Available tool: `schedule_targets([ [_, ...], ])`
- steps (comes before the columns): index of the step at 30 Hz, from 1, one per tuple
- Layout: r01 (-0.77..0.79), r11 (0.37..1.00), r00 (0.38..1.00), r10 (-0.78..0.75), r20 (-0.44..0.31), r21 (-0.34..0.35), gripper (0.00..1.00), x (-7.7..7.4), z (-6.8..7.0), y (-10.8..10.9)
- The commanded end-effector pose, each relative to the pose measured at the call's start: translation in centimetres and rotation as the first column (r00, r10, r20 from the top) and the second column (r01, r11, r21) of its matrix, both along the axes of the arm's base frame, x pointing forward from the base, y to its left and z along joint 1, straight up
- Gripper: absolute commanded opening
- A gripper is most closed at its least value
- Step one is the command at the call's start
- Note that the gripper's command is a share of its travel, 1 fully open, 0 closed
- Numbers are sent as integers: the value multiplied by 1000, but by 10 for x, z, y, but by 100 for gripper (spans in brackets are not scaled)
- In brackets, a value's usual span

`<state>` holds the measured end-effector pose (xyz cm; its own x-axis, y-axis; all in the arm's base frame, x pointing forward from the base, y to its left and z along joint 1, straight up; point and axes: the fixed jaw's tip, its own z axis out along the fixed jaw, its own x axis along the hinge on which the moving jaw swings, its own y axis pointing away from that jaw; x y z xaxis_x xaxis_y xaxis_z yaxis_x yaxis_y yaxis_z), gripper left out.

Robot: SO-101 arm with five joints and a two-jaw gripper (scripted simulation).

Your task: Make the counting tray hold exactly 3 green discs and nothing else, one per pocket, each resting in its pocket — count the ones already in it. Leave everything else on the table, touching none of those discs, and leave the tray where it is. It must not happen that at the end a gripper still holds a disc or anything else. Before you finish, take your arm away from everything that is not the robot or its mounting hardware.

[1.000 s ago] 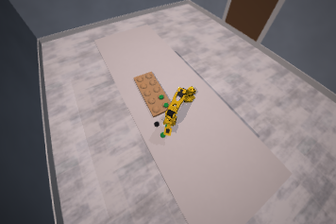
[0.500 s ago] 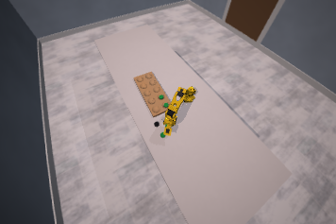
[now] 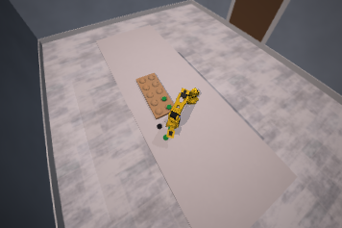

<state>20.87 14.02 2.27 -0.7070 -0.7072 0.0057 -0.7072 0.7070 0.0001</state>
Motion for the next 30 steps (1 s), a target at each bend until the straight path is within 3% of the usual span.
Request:
schedule_targets([
  [1, -2, 999, 997, -2, 76, 49, 27, 7, 18, 5],
  [18, -2, 999, 997, -2, 76, 49, 27, 7, 17, 5],
  [30, -2, 999, 997, -2, 76, 49, 27, 8, 4, 6],
])
